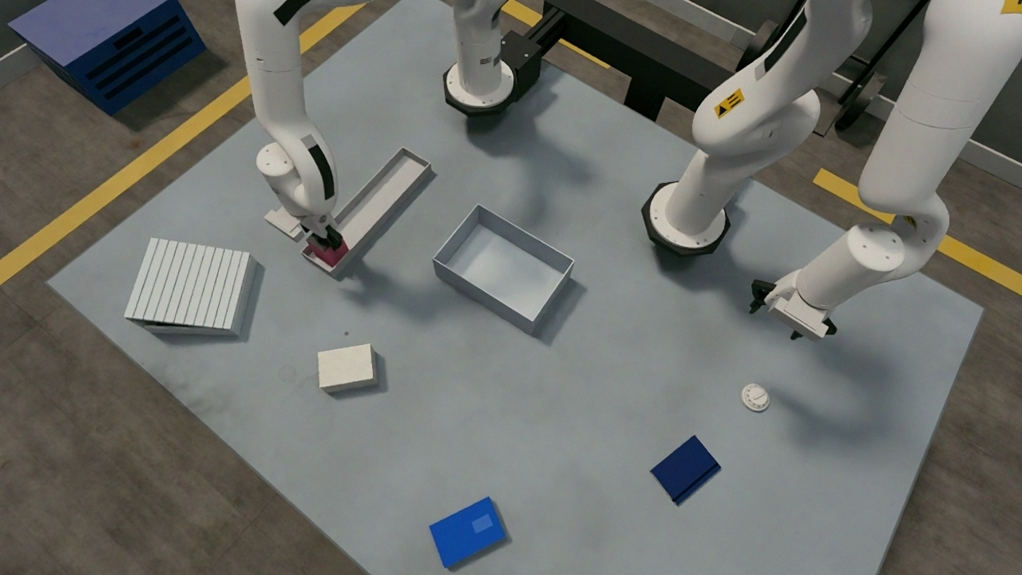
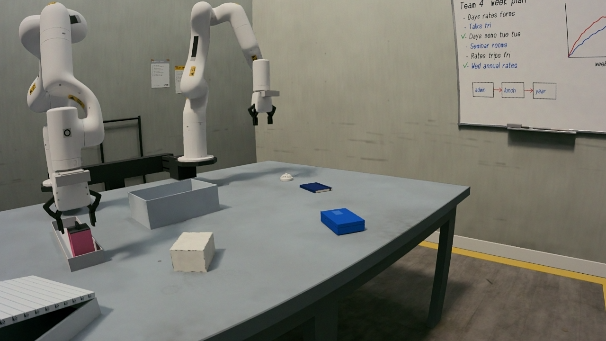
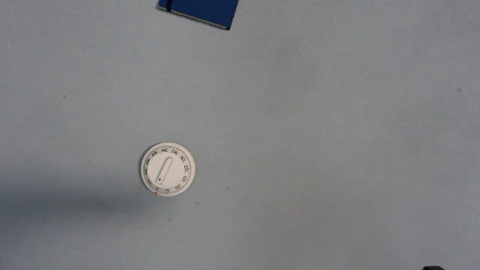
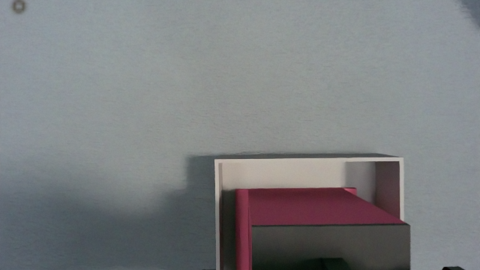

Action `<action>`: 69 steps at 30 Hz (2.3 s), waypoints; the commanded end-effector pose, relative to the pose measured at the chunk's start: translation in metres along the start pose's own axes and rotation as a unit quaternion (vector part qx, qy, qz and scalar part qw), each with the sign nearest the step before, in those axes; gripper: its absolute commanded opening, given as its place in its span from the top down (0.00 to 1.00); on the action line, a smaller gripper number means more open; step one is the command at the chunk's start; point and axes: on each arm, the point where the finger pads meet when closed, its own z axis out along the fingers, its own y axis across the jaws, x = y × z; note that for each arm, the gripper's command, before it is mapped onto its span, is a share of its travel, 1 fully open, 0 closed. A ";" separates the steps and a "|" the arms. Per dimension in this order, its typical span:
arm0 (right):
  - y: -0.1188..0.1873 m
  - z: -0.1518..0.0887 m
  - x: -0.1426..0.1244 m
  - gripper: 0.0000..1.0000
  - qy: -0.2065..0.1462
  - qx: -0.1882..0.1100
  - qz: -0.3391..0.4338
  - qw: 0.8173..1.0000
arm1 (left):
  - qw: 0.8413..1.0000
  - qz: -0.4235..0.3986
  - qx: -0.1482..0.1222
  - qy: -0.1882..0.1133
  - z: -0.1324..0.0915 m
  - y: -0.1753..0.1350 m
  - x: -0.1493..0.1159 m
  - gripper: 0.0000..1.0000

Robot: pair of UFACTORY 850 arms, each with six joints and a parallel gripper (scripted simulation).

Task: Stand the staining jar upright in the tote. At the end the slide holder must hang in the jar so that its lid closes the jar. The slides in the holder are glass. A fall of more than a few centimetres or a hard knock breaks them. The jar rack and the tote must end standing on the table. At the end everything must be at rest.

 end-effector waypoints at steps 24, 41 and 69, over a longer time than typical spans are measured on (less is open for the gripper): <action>0.000 0.040 0.001 0.00 0.001 0.000 0.000 1.000 | 1.000 0.000 0.001 0.000 0.000 -0.001 0.000 0.00; 0.000 0.039 0.002 0.26 0.001 0.000 0.000 1.000 | 1.000 0.000 0.001 0.000 0.000 -0.001 0.000 0.00; 0.000 0.040 0.001 1.00 0.001 0.000 0.000 1.000 | 1.000 0.000 0.001 0.000 0.000 -0.001 0.000 0.00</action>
